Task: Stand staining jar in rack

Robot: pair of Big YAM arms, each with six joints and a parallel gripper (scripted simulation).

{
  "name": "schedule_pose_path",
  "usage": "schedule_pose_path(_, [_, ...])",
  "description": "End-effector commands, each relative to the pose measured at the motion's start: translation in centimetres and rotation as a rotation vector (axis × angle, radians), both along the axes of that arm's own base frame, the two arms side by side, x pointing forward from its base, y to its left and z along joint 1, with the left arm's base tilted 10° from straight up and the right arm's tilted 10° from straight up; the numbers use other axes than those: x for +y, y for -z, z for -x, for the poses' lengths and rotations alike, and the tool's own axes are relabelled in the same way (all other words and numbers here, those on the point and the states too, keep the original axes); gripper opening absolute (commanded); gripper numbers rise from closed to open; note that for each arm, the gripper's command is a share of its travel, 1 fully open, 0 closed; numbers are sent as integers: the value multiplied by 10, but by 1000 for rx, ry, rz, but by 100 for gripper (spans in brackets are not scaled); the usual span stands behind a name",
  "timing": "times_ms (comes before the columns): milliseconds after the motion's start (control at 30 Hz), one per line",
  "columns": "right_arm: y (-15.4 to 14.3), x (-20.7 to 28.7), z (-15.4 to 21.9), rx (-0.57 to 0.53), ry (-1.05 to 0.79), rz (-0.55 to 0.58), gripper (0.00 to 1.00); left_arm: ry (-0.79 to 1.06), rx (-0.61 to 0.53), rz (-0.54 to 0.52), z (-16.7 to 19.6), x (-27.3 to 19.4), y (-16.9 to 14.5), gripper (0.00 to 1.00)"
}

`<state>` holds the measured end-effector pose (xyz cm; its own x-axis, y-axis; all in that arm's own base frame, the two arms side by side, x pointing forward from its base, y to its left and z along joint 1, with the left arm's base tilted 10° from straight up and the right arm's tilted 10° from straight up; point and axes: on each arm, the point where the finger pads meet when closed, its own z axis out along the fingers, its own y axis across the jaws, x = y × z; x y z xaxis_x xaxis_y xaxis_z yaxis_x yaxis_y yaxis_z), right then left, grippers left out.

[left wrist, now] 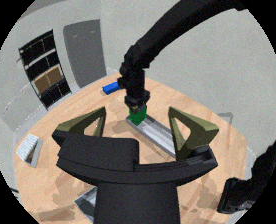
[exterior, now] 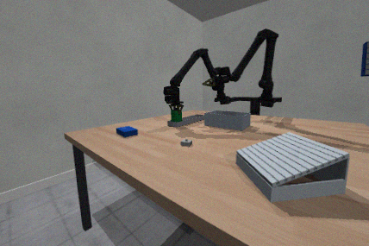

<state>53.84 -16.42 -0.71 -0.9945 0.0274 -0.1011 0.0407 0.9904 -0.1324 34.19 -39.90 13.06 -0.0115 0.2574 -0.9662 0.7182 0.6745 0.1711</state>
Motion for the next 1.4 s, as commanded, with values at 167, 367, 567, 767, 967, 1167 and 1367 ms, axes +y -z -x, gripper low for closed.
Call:
schedule_pose_path(167, [-36,1,-22,-92,4,26,57,1,-21,20,-6,-5,-10,100])
schedule_pose_path(367, [-16,-6,-25,-15,-5,6,57,1,-21,20,-6,-5,-10,100])
schedule_pose_path(567, [-1,-10,-20,-16,-3,7,57,1,-21,20,-6,-5,-10,100])
schedule_pose_path(767, [8,-15,-22,-38,0,14,57,1,-21,20,-6,-5,-10,100])
schedule_pose_path(967, [27,-9,-25,-46,-15,15,57,1,-21,20,-6,-5,-10,100])
schedule_pose_path(1167, [34,-12,-24,-42,-11,11,57,1,-21,20,-6,-5,-10,100])
schedule_pose_path(1367, [30,-19,-29,-50,-4,13,57,1,-21,20,-6,-5,-10,100])
